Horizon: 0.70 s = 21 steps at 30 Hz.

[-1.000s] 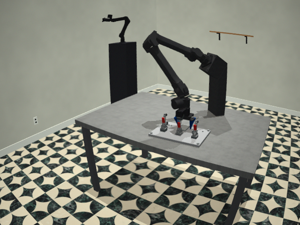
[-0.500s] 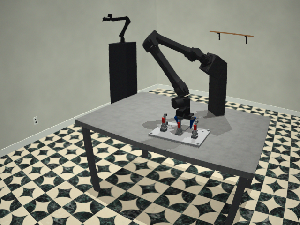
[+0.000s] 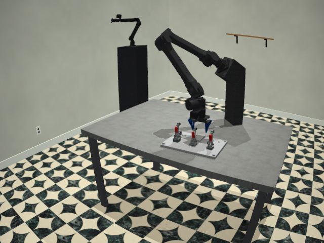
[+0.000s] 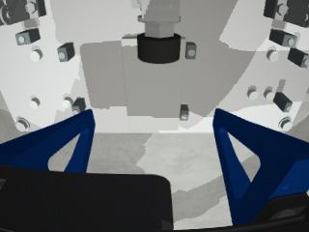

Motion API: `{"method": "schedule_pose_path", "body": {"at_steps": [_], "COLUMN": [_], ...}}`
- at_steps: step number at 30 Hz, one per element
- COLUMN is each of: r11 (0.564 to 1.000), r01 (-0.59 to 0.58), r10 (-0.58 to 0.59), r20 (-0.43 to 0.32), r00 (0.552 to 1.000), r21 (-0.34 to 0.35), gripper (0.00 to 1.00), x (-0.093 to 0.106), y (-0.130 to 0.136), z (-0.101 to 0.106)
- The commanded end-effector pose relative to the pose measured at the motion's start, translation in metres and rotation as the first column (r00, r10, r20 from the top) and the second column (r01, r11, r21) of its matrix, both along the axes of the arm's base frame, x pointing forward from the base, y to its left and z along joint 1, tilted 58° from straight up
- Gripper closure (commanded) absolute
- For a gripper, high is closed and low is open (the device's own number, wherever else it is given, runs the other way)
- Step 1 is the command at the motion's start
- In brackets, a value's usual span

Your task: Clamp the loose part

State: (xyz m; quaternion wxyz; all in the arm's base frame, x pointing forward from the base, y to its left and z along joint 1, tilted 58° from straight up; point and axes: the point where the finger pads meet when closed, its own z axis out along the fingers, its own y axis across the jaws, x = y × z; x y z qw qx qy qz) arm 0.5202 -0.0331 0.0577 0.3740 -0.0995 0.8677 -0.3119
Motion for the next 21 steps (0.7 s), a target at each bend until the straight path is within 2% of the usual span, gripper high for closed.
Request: {"method": "schedule_pose_path", "body": {"at_steps": [1,5,8,21], "r11": [1.0,1.0,1.0,1.0], "r01": [-0.007,0.011,0.008,0.003], "r10": [0.007,-0.011,-0.008,-0.003], "r20": [-0.004,0.001,-0.022,-0.014], "r00": [1.0,1.0,1.0,1.0], "r21": [0.009,0.01,0.008,0.003], "gripper": [0.08,0.08,0.08,0.08], "x": [-0.012,-0.015,-0.016,-0.014], "y": [0.011,0.005,0.006,0.007], "z": [0.005,0.01,-0.001,0.002]}}
